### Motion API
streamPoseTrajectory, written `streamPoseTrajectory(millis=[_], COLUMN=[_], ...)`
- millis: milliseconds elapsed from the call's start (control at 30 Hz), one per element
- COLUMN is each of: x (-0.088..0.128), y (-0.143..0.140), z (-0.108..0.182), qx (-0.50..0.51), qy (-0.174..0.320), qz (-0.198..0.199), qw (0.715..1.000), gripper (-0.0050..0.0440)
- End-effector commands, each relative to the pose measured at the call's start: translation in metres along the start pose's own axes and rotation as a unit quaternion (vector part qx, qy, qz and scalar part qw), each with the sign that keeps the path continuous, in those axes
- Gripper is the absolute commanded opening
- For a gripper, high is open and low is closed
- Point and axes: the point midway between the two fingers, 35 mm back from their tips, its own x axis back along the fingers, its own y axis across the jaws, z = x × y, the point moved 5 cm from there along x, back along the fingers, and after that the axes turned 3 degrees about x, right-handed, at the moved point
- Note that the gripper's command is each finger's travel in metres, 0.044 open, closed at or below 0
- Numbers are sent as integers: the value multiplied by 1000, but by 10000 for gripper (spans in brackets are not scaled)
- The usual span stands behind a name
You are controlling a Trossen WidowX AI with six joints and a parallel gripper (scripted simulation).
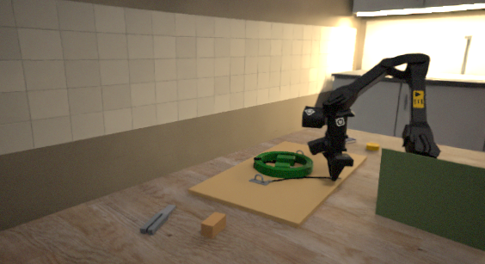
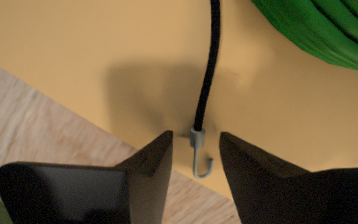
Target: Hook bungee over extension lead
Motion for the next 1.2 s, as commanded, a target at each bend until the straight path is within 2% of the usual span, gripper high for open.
streamPoseTrajectory(millis=[0, 467, 667, 1100, 1167], x=[2, 2, 2, 23, 26], y=[-2, -2, -2, -5, -5], z=[-1, -1, -2, -5, -5], qx=[-3, -3, 0, -9, -9], qy=[-5, -5, -4, -14, -14], qz=[3, 3, 4, 2, 2], qw=[1000, 1000, 1000, 1000, 1000], gripper=[102, 9, 0, -5, -20])
